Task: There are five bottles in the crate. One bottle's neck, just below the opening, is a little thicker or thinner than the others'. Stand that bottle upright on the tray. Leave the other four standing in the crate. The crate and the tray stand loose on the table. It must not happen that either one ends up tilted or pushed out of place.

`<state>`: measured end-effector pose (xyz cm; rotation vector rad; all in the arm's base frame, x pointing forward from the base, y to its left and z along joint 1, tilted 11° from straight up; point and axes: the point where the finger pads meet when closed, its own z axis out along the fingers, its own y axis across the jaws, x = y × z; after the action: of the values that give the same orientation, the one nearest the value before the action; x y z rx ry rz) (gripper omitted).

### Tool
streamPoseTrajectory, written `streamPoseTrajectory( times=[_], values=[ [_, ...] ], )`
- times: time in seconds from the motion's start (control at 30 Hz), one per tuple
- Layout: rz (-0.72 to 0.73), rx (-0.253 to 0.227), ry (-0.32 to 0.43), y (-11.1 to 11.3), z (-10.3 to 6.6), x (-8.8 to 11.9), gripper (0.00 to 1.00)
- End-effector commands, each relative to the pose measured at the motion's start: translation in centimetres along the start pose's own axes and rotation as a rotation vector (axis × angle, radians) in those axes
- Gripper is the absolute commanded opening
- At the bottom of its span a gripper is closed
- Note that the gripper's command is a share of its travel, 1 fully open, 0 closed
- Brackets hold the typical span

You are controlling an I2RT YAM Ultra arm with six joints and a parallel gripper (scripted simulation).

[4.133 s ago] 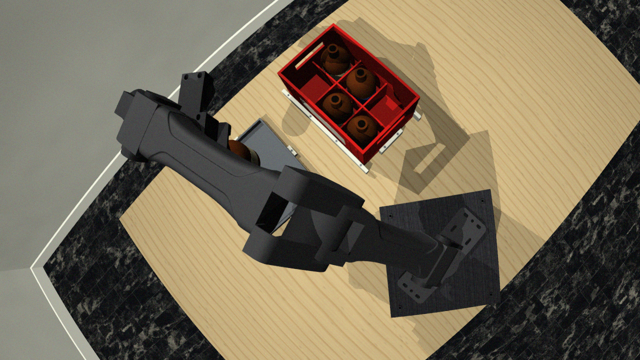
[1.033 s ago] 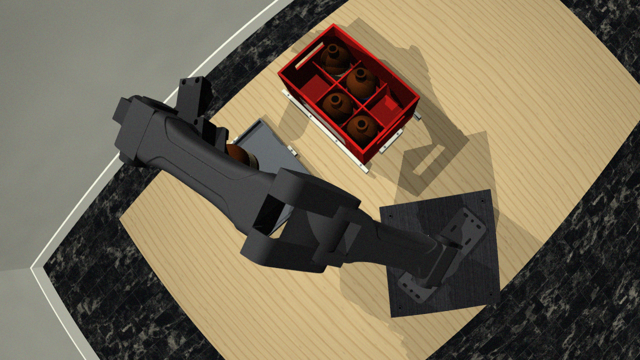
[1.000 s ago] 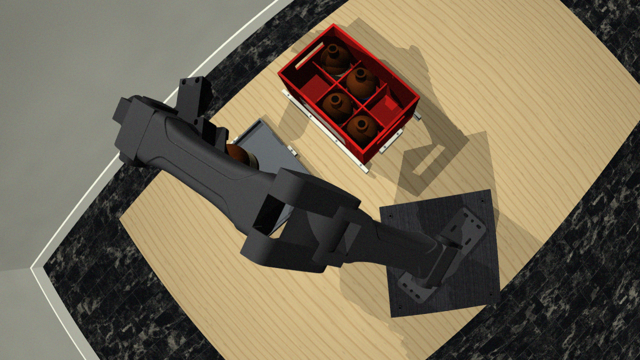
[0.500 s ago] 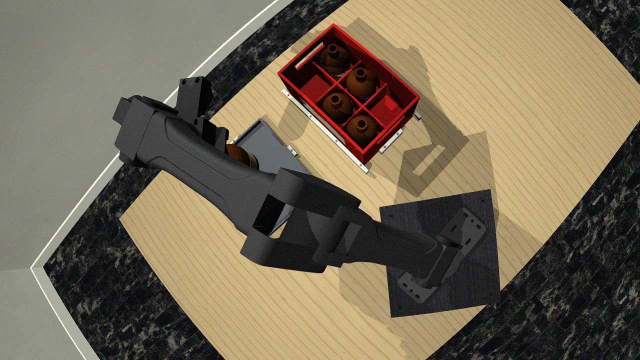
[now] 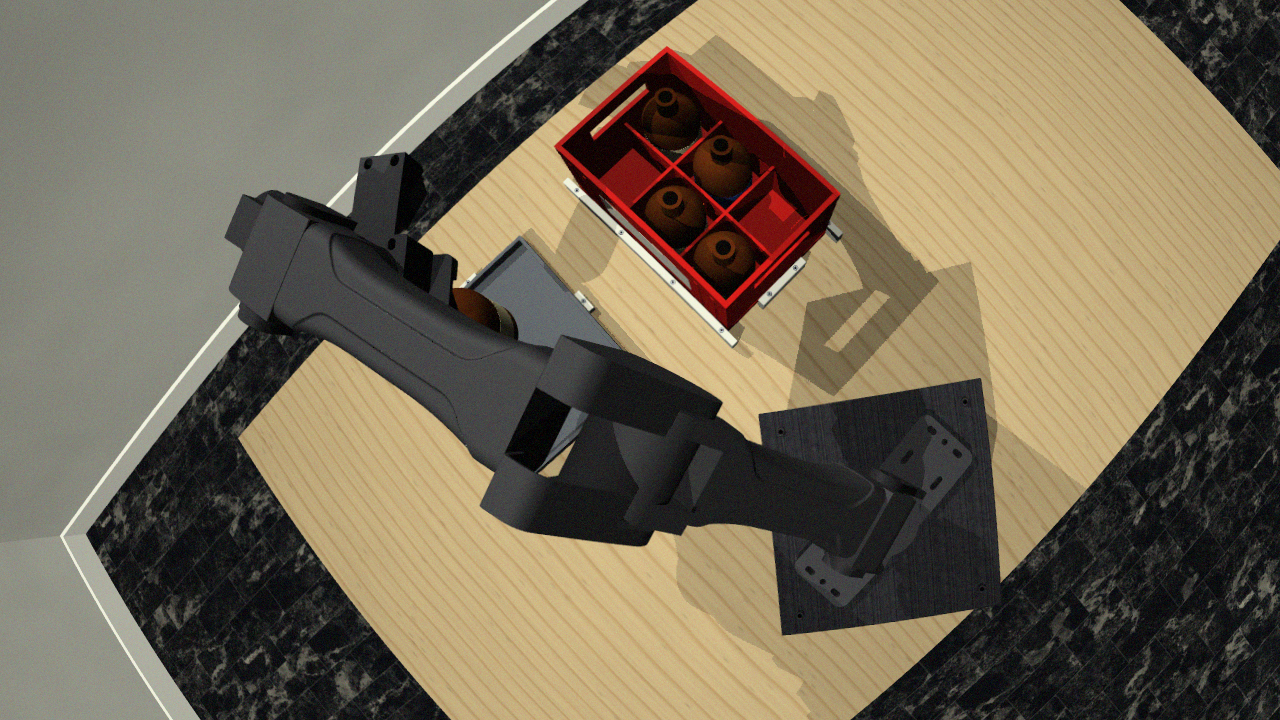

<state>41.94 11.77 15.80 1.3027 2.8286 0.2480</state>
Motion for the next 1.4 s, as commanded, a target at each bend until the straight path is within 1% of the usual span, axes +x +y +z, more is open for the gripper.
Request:
streamPoseTrajectory(
  times=[0.0, 0.57, 0.67, 0.77, 0.9, 1.07, 1.13, 1.2, 1.23, 1.27, 1.37],
  values=[
    [-0.008, -0.072, -0.051, 1.2, -2.6, -0.3, 0.00],
    [-0.009, -0.079, -0.054, 1.4, -2.7, -0.4, 0.00],
    [-0.009, -0.074, -0.052, 1.3, -2.7, -0.3, 0.00],
    [-0.011, -0.087, -0.058, 1.5, -2.7, -0.4, 0.00],
    [-0.012, -0.088, -0.059, 1.6, -2.6, -0.4, 0.00],
    [-0.014, -0.088, -0.058, 1.7, -2.2, -0.3, 0.00],
    [-0.006, -0.050, -0.040, 0.8, -0.9, -0.2, 0.00],
    [-0.006, -0.050, -0.040, 0.8, -0.9, -0.2, 0.00],
    [-0.004, -0.068, -0.049, 1.1, -1.4, -0.5, 0.00],
    [-0.002, -0.051, -0.041, 0.8, -0.8, -0.3, 0.00],
    [-0.005, -0.050, -0.040, 0.8, -0.4, -0.2, 0.00]
  ],
)
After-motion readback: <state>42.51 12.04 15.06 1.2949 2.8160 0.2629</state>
